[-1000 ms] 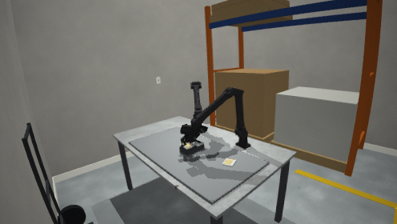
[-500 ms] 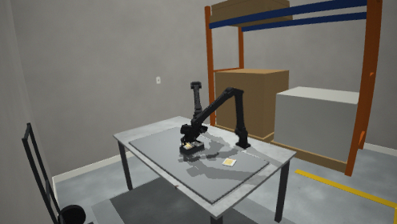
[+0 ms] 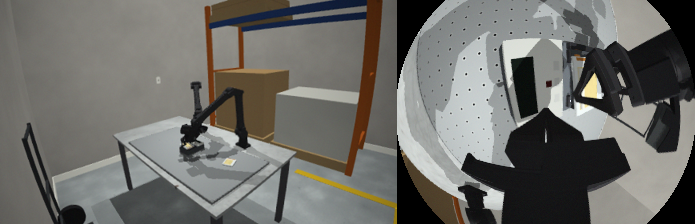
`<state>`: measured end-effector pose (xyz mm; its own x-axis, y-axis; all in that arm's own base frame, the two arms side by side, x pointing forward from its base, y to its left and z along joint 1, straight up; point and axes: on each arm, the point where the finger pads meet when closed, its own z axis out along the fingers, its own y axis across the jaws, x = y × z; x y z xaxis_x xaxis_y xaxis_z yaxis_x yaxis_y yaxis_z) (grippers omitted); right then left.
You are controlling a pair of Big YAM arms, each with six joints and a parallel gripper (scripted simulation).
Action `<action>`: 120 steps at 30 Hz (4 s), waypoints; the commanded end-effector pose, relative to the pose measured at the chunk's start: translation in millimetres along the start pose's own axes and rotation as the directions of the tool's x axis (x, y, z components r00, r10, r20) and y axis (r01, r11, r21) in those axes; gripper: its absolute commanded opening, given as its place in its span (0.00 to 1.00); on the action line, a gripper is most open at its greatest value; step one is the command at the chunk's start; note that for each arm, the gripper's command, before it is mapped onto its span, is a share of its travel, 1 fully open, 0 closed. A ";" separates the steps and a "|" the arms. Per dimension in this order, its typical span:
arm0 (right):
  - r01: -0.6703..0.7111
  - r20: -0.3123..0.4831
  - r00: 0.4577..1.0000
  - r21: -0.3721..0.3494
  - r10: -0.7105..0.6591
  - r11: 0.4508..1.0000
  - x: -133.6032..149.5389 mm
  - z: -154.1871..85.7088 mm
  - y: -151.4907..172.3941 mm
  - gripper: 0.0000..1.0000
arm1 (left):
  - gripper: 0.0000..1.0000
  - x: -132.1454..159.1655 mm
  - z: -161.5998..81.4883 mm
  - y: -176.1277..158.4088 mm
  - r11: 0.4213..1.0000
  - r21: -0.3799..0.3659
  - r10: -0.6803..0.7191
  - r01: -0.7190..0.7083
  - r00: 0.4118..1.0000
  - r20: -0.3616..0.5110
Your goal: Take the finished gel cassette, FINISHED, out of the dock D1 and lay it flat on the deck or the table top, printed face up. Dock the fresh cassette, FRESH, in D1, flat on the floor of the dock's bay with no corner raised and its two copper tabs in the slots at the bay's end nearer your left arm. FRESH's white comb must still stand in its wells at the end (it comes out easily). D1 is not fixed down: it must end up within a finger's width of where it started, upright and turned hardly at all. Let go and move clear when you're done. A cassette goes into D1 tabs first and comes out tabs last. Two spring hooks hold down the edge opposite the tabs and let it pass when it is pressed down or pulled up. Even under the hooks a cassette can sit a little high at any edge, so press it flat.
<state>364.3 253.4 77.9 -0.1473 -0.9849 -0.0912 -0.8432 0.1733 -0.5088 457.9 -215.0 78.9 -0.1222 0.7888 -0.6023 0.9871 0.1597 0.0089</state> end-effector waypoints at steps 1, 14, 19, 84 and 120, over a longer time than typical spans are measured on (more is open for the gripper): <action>0.034 -0.070 0.997 -0.094 -0.041 0.995 22.4 32.9 45.6 0.00 | 0.00 -5.5 -5.1 3.2 1.000 -0.003 0.005 -0.004 1.000 0.002; 0.034 -0.070 0.997 -0.094 -0.041 0.995 24.4 35.6 49.1 0.00 | 0.00 -5.5 -5.1 3.2 1.000 -0.003 0.005 -0.004 1.000 0.002; 0.034 -0.070 0.997 -0.094 -0.041 0.995 25.2 36.7 50.5 0.00 | 0.00 -5.5 -5.1 3.2 1.000 -0.003 0.005 -0.004 1.000 0.002; 0.034 -0.070 0.997 -0.094 -0.041 0.995 29.2 38.9 53.4 0.00 | 0.00 -5.5 -5.1 3.2 1.000 -0.003 0.005 -0.004 1.000 0.002; 0.034 -0.070 0.997 -0.094 -0.041 0.995 29.8 39.3 52.6 0.00 | 0.00 -5.5 -5.1 3.2 1.000 -0.003 0.005 -0.004 1.000 0.002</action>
<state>364.0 253.2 77.9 -0.1461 -0.9828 -0.1130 -0.8307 0.1839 -0.5254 457.9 -215.0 78.9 -0.1222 0.7888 -0.6023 0.9871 0.1597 0.0089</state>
